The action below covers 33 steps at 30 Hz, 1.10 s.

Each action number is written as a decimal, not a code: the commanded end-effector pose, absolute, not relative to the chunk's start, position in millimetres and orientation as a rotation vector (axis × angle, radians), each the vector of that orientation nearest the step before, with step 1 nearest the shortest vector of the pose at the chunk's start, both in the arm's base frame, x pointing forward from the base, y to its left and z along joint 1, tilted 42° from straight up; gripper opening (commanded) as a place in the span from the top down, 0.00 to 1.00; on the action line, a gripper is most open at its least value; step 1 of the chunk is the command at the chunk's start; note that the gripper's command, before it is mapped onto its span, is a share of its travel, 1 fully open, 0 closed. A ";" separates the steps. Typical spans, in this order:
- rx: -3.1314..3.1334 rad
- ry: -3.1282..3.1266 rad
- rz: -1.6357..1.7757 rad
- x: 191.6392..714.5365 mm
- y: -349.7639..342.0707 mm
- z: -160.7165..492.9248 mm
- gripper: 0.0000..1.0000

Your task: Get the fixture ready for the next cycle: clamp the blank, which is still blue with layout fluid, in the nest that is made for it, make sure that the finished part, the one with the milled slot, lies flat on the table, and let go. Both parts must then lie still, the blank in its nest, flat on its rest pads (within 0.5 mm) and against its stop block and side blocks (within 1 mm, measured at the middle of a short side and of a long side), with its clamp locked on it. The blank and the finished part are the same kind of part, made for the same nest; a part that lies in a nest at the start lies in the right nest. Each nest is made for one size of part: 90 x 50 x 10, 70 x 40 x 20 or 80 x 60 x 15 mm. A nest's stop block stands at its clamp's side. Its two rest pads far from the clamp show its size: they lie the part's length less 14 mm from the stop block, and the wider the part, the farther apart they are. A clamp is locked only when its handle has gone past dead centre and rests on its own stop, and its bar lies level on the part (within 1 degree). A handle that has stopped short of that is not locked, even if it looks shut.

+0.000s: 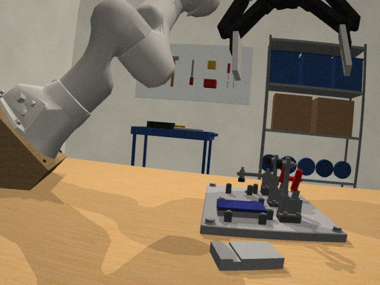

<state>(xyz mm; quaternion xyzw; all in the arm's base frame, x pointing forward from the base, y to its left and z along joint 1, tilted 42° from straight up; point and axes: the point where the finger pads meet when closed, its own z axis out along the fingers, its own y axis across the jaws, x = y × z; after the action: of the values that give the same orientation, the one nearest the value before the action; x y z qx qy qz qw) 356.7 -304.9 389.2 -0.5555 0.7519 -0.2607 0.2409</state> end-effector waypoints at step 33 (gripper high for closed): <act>-1.300 2.158 -0.558 352.8 -287.4 381.7 0.00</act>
<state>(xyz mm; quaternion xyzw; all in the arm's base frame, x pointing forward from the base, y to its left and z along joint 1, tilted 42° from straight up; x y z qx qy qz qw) 352.6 -288.6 381.2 -0.4925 0.7989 -0.2118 0.2727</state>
